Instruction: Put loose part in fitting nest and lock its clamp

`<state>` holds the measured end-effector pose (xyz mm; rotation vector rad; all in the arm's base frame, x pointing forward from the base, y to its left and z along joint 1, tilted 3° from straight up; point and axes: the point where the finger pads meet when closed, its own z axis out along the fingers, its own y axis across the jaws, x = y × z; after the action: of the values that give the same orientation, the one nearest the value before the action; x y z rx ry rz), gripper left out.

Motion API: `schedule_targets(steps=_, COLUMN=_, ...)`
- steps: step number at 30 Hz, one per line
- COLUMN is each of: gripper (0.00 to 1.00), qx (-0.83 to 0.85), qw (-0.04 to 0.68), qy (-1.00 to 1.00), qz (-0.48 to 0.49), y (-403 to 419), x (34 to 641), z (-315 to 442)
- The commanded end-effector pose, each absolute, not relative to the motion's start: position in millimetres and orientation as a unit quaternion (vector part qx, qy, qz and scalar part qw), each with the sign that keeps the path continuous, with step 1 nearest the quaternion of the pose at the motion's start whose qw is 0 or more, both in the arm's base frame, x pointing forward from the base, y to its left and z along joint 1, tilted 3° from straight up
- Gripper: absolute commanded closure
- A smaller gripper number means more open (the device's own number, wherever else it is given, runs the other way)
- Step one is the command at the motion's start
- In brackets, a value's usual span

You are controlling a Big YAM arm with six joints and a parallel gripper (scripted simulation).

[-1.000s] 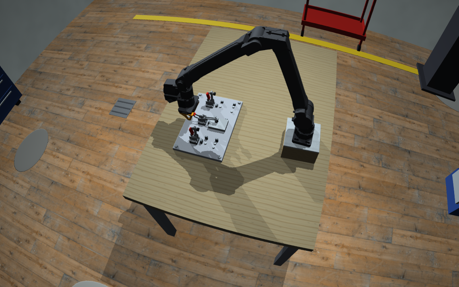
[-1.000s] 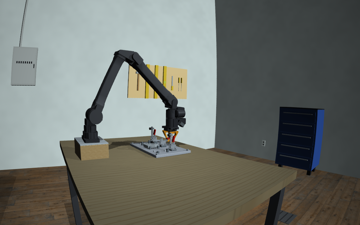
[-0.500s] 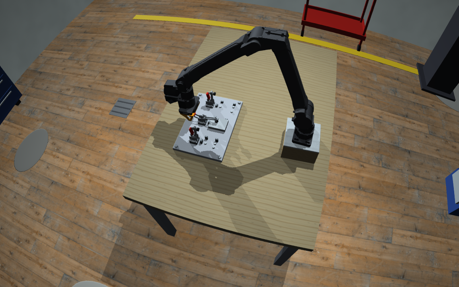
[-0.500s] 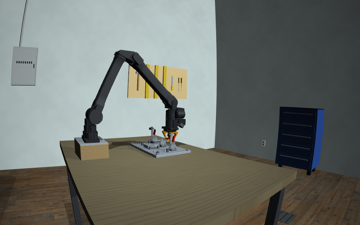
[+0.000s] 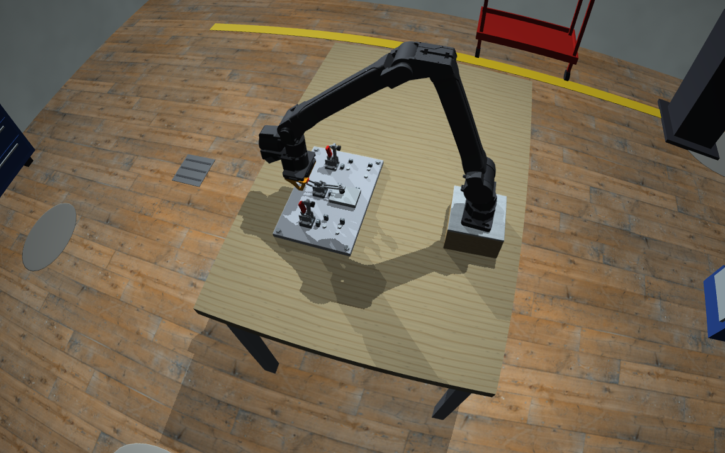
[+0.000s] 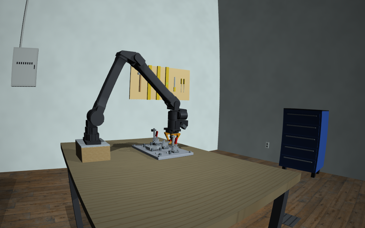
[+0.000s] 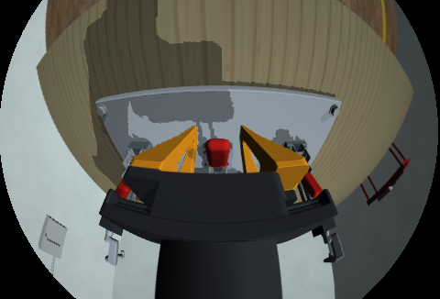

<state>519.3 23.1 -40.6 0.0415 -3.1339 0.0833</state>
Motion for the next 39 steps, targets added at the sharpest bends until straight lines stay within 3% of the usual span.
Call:
schedule_targets(steps=1, gripper=0.55, qx=0.02, qw=-0.035, qy=-0.999, qz=0.026, y=25, x=547, z=1)
schedule_targets(steps=17, gripper=0.55, qx=0.017, qw=-0.037, qy=-0.999, qz=0.026, y=32, x=545, z=49)
schedule_targets(steps=20, gripper=0.55, qx=0.016, qw=0.0, qy=-0.999, qz=0.028, y=30, x=526, z=18)
schedule_targets(steps=39, gripper=0.55, qx=0.016, qw=-0.022, qy=-0.999, qz=0.027, y=30, x=533, z=32)
